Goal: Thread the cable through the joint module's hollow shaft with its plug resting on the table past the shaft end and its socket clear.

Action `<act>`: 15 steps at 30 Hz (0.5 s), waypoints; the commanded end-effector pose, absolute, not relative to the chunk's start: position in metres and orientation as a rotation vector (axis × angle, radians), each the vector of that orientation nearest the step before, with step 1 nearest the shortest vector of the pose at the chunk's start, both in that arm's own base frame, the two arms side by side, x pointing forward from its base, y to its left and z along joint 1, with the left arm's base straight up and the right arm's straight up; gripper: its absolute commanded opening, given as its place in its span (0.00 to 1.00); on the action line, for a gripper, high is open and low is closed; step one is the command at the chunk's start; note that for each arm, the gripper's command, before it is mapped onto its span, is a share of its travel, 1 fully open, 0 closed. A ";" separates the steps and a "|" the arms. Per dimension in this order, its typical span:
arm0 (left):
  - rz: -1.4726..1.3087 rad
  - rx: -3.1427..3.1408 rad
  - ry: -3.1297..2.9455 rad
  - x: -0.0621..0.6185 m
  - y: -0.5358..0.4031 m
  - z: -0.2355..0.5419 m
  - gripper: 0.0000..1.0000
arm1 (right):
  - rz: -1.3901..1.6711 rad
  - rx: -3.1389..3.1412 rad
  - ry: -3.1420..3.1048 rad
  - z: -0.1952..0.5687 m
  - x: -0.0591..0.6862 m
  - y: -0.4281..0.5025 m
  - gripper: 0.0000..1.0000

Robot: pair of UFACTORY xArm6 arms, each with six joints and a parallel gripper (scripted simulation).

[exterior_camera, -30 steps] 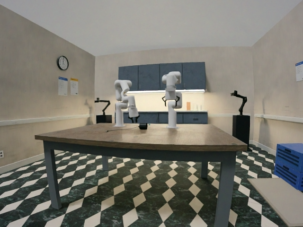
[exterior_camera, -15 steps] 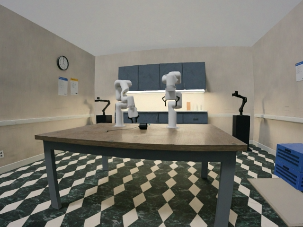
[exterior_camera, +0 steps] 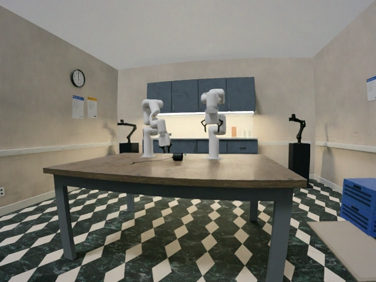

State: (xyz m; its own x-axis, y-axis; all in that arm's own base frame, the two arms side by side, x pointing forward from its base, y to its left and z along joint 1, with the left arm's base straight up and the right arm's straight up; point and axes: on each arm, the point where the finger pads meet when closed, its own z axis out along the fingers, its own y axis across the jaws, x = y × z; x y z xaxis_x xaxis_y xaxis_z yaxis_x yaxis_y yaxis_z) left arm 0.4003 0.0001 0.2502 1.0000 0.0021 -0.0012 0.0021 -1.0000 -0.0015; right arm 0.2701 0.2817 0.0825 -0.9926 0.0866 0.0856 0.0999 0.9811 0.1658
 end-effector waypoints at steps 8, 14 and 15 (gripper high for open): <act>-0.031 -3.144 -0.003 0.405 0.001 0.257 1.00 | -0.293 -0.452 -3.010 0.087 0.275 0.286 0.35; -0.031 -3.144 -0.003 0.405 0.001 0.257 1.00 | -0.299 -0.592 -2.974 0.087 0.277 0.285 0.35; -0.031 -3.144 -0.003 0.405 0.001 0.257 1.00 | -0.300 -0.597 -2.973 0.087 0.277 0.285 0.35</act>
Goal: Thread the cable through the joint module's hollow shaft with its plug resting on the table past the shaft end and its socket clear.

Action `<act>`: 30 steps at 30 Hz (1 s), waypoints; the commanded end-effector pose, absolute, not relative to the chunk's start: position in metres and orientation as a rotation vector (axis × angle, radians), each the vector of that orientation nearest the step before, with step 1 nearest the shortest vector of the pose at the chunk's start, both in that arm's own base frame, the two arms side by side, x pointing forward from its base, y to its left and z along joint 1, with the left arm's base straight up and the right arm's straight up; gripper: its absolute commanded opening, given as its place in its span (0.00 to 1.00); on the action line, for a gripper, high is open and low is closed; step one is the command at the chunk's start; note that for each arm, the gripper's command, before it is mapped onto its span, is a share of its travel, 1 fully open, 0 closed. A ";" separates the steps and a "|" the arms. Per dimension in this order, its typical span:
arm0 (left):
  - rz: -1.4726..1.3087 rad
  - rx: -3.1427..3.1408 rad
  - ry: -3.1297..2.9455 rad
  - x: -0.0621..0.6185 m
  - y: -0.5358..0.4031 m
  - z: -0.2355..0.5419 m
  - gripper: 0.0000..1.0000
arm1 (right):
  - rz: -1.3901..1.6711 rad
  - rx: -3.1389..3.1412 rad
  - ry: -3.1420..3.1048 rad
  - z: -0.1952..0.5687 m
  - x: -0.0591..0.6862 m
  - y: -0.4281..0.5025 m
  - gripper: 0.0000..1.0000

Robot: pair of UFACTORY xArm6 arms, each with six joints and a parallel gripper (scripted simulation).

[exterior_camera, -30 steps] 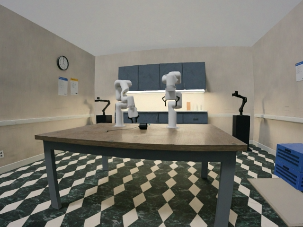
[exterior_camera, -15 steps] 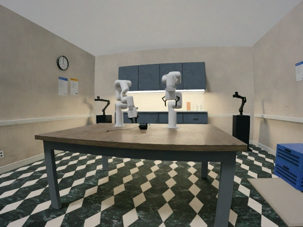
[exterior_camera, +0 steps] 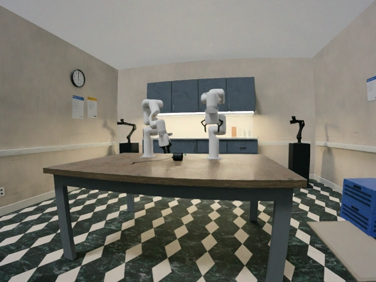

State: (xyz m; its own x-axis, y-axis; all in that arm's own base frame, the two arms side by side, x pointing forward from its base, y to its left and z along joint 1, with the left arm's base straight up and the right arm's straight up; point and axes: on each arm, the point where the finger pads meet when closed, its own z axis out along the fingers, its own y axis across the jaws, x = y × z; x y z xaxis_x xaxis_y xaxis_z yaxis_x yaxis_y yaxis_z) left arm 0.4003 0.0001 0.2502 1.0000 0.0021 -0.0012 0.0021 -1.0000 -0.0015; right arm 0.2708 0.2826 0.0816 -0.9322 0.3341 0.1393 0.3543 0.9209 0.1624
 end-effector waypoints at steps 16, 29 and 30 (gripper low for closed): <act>-0.031 -3.144 -0.003 0.405 0.001 0.257 1.00 | -0.312 -0.998 -2.823 0.086 0.279 0.284 0.35; -0.031 -3.144 -0.003 0.405 0.001 0.257 1.00 | -0.315 -1.341 -2.637 0.085 0.282 0.283 0.35; -0.031 -3.144 -0.003 0.405 0.001 0.257 1.00 | -0.314 -1.396 -2.601 0.085 0.282 0.283 0.35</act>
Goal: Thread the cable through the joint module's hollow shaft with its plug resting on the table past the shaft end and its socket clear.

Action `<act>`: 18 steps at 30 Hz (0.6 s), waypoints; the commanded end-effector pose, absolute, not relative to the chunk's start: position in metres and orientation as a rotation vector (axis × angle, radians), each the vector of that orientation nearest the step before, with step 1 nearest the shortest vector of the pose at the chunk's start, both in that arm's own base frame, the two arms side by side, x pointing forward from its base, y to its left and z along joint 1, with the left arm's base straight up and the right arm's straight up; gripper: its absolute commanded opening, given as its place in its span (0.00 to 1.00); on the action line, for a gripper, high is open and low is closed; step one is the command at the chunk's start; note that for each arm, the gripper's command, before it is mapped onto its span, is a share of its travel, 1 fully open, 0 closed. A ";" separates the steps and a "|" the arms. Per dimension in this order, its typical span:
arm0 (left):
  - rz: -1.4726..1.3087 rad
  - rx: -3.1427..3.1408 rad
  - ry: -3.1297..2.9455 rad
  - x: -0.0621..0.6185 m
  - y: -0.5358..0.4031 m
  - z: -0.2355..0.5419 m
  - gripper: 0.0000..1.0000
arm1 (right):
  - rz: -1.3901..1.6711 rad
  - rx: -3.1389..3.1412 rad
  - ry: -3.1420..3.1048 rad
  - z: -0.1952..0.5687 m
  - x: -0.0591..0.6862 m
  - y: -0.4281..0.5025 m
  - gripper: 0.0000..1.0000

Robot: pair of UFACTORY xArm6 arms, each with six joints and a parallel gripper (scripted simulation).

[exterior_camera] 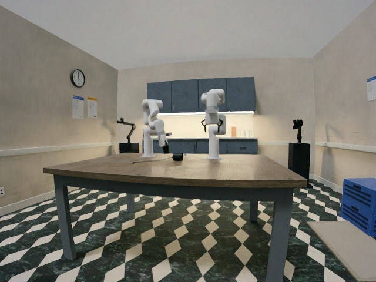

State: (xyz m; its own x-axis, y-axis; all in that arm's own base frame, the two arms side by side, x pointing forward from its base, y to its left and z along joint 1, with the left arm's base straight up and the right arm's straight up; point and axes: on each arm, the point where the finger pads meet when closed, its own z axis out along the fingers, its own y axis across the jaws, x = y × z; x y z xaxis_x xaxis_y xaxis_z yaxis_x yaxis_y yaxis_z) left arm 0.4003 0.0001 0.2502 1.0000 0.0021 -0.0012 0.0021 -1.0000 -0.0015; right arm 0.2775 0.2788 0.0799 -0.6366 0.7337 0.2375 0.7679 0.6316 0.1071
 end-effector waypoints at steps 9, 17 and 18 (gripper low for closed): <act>-0.031 -3.144 -0.003 0.405 0.001 0.257 1.00 | -0.312 -1.528 -2.507 0.085 0.284 0.282 0.35; -0.031 -3.144 -0.003 0.405 0.001 0.257 1.00 | -0.306 -1.734 -2.340 0.084 0.286 0.281 0.35; -0.031 -3.144 -0.003 0.405 0.001 0.257 1.00 | -0.307 -1.715 -2.357 0.084 0.286 0.281 0.35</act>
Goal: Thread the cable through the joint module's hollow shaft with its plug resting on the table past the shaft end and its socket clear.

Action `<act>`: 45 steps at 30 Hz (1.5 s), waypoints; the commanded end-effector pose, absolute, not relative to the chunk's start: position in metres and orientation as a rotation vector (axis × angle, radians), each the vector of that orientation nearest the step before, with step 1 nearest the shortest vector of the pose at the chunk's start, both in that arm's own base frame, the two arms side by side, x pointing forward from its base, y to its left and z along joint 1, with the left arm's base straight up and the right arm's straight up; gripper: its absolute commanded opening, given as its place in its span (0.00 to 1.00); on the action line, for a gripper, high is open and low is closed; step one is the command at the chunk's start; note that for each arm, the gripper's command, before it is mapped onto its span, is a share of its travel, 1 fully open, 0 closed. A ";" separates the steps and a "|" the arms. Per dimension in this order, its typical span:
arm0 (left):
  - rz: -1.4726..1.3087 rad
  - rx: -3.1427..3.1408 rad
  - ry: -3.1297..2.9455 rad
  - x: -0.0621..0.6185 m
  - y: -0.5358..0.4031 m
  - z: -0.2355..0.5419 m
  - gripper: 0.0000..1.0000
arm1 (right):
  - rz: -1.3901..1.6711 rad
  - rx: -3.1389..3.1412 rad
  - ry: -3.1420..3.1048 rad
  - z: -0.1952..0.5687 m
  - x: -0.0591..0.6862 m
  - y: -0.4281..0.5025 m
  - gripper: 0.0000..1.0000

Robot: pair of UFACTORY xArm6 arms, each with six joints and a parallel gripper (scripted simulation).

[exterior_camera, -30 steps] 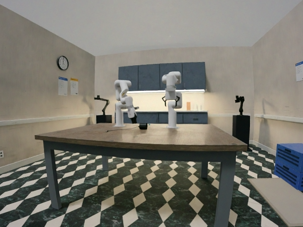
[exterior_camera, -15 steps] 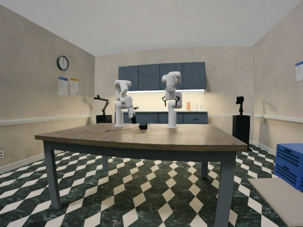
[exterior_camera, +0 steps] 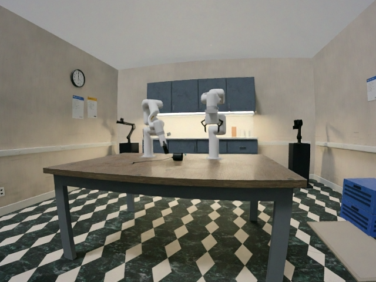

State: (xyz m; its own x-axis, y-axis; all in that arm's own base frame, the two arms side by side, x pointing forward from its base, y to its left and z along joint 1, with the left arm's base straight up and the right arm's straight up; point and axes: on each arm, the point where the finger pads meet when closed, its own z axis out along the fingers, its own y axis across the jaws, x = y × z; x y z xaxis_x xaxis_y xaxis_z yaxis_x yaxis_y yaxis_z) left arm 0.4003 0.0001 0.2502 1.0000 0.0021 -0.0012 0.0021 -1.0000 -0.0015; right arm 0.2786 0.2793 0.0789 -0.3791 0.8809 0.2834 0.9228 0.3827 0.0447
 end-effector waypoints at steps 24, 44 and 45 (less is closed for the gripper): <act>-0.031 -3.144 -0.003 0.405 0.001 0.257 1.00 | -0.300 -1.797 -2.281 0.076 0.287 0.280 0.35; -0.031 -3.144 -0.003 0.405 0.001 0.257 1.00 | -0.301 -1.799 -2.278 0.053 0.287 0.280 0.35; -0.031 -3.144 -0.003 0.405 0.001 0.257 1.00 | -0.301 -1.799 -2.278 0.051 0.288 0.280 0.35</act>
State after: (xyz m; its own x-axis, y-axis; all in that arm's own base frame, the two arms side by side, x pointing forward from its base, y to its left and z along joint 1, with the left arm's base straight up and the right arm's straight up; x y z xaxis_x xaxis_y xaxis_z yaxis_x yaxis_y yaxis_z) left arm 0.4003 0.0001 0.2502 1.0000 0.0021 -0.0012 0.0021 -1.0000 -0.0015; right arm 0.2808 0.2774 0.0509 -0.2160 0.9311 0.2938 0.9742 0.2256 0.0014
